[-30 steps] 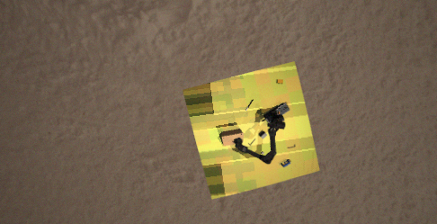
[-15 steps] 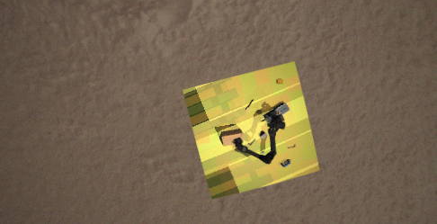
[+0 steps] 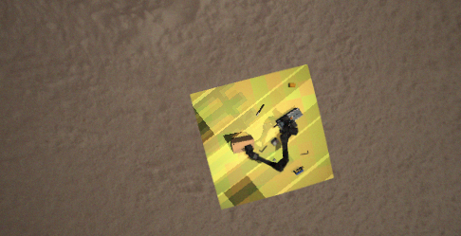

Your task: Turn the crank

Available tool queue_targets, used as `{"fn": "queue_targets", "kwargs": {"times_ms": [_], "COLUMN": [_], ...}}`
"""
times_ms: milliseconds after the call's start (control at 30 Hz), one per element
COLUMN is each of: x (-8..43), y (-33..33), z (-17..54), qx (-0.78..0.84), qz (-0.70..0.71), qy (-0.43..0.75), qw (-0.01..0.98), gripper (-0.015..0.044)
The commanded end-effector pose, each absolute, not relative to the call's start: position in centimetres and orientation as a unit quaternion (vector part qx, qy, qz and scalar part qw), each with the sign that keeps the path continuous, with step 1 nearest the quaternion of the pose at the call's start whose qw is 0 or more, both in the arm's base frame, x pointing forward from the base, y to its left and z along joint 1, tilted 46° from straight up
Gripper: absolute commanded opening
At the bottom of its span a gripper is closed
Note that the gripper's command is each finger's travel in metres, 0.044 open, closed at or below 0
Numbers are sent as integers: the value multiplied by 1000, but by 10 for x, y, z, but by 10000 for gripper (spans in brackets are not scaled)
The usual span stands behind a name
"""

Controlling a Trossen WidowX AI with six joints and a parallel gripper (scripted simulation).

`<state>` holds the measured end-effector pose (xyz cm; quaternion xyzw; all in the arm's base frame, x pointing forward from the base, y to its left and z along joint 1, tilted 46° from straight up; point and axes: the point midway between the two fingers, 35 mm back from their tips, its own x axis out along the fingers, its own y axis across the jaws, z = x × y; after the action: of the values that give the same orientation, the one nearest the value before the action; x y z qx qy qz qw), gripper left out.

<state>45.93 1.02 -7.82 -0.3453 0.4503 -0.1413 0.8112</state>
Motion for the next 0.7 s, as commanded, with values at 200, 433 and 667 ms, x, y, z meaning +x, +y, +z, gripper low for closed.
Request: {"fn": "queue_targets", "kwargs": {"times_ms": [200, 433, 667], "x": [459, 459, 459], "y": [10, 10, 10], "z": [-78, -78, -78], "qx": [-346, -346, -346], "qz": [-142, -142, -142], "qy": [450, 450, 450], "qw": [811, 811, 811], "gripper": [440, 256, 73]}}
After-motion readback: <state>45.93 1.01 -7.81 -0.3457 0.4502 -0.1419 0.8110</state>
